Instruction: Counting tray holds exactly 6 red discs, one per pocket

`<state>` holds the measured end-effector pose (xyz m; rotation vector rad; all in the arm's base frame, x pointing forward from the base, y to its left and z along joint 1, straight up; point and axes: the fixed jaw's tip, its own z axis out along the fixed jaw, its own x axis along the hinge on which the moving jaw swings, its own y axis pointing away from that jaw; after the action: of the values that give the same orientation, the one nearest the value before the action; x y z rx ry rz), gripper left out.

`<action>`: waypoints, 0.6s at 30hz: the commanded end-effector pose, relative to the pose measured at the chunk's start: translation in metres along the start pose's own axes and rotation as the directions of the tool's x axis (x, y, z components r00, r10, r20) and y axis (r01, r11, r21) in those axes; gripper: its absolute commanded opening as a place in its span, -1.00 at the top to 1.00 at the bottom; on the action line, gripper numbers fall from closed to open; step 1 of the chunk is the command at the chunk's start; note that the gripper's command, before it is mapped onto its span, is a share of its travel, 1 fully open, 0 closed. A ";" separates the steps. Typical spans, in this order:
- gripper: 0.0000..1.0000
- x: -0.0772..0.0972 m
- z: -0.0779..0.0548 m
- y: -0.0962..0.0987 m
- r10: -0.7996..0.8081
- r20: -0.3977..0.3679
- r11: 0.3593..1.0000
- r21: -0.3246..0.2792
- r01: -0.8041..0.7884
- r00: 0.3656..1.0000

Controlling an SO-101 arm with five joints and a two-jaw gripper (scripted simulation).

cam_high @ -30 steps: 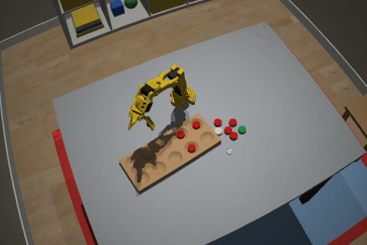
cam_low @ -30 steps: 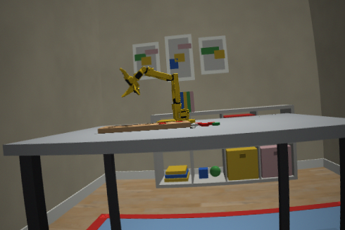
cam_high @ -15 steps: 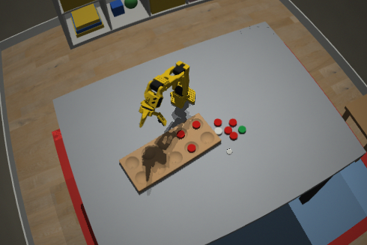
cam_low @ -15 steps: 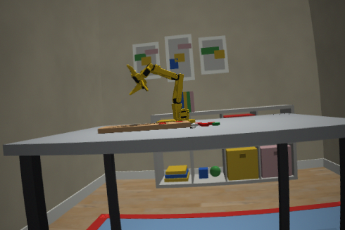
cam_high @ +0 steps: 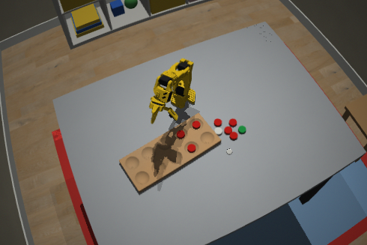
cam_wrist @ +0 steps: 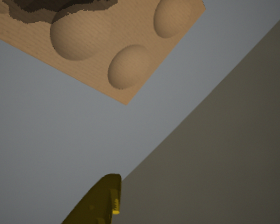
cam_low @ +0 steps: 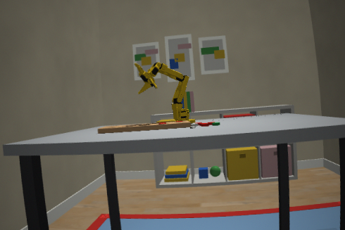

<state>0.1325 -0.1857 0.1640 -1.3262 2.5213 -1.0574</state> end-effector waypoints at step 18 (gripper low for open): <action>-1.00 -0.038 -0.030 0.021 0.056 0.094 0.997 0.038 -0.060 0.994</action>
<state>0.1292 -0.1395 0.1573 -1.2795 2.4841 -0.9610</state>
